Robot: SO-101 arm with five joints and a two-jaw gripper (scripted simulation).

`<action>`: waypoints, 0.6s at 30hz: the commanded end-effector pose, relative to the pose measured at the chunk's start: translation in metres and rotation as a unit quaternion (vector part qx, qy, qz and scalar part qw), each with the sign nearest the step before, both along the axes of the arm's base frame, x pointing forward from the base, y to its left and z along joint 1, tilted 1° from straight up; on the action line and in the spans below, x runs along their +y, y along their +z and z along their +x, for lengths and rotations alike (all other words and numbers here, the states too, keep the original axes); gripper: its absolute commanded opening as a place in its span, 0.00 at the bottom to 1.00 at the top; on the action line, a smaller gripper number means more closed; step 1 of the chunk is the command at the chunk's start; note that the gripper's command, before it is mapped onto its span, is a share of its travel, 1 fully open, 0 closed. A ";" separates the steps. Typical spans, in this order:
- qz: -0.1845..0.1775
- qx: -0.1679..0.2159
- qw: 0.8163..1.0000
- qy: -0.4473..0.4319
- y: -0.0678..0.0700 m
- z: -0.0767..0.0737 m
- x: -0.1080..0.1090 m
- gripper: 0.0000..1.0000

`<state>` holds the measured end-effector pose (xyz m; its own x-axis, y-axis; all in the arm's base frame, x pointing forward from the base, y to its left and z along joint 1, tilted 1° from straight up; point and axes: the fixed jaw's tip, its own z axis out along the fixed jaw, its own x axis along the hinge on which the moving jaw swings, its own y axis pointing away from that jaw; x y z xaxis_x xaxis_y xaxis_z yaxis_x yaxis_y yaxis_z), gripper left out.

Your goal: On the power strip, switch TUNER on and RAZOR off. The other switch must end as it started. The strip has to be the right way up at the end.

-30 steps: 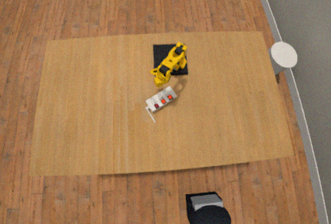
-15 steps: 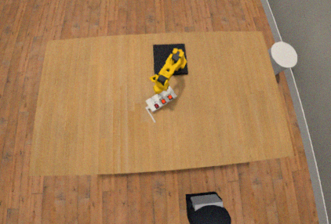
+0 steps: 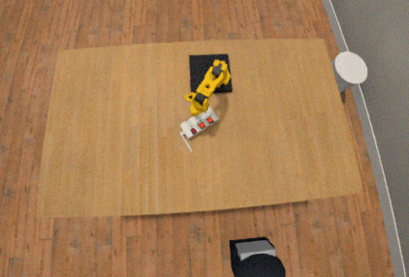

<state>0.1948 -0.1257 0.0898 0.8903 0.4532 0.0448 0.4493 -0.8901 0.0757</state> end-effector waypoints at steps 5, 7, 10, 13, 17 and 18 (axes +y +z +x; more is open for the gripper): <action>0.006 0.008 1.000 -0.002 -0.002 0.000 0.002 0.00; 0.007 0.009 1.000 -0.002 -0.003 0.001 0.002 0.00; 0.009 0.012 1.000 -0.002 -0.005 0.002 0.002 0.00; 0.012 0.017 1.000 -0.001 -0.009 0.005 0.003 0.00; 0.017 0.026 1.000 -0.001 -0.015 0.009 0.005 0.00; 0.017 0.026 1.000 -0.001 -0.015 0.009 0.005 0.00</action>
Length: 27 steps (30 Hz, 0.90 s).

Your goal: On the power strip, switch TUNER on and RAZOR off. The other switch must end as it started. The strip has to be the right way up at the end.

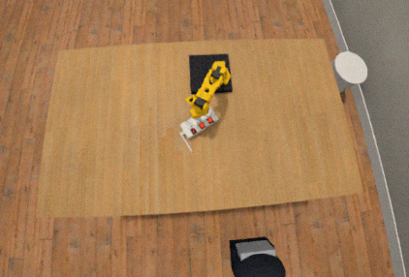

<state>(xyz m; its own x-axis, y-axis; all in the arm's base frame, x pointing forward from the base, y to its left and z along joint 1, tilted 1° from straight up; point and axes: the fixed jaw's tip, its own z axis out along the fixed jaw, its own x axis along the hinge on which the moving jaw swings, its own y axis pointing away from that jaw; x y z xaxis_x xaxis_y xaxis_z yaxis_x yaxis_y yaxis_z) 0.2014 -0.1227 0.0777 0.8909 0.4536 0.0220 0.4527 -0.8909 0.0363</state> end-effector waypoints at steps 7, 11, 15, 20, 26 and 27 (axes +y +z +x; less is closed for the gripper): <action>0.012 0.019 1.000 -0.001 -0.012 0.008 0.004 0.00; 0.014 0.024 1.000 -0.001 -0.016 0.010 0.005 0.00; 0.015 0.025 1.000 -0.001 -0.017 0.010 0.006 0.00; 0.015 0.025 1.000 -0.001 -0.017 0.010 0.006 0.00; 0.015 0.025 1.000 -0.001 -0.017 0.010 0.006 0.00; 0.015 0.025 1.000 -0.001 -0.017 0.010 0.006 0.00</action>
